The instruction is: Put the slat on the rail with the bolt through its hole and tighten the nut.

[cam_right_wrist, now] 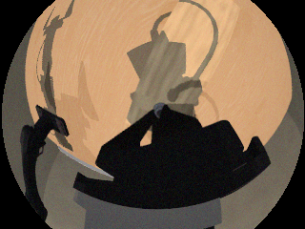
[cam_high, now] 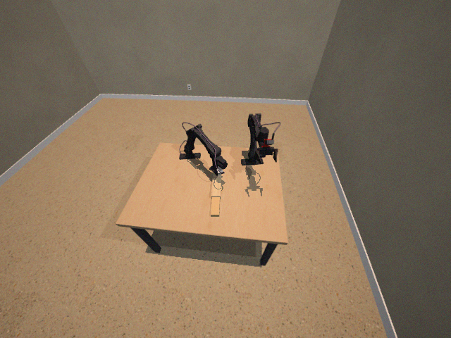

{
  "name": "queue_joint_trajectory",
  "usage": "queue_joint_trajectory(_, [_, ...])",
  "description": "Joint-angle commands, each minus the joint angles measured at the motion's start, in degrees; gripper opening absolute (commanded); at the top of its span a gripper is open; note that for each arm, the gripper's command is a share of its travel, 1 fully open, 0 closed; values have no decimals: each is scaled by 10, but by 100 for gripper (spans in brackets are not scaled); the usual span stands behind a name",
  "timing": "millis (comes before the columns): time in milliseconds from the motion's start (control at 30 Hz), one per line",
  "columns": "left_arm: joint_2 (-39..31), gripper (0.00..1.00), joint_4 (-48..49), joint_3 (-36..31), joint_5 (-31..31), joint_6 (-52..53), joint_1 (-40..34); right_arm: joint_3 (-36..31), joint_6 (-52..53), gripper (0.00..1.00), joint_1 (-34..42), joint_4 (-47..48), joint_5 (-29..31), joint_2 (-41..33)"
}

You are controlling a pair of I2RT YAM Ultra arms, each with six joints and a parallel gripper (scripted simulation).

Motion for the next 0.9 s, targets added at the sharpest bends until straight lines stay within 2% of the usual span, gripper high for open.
queue_joint_trajectory(0, [-9, 100, 6, 0, 4, 3, 2, -10, 59, 12, 4, 21, 1, 8])
queue_joint_trajectory(867, [-9, 100, 6, 0, 4, 3, 2, -10, 310, 12, 4, 21, 3, 8])
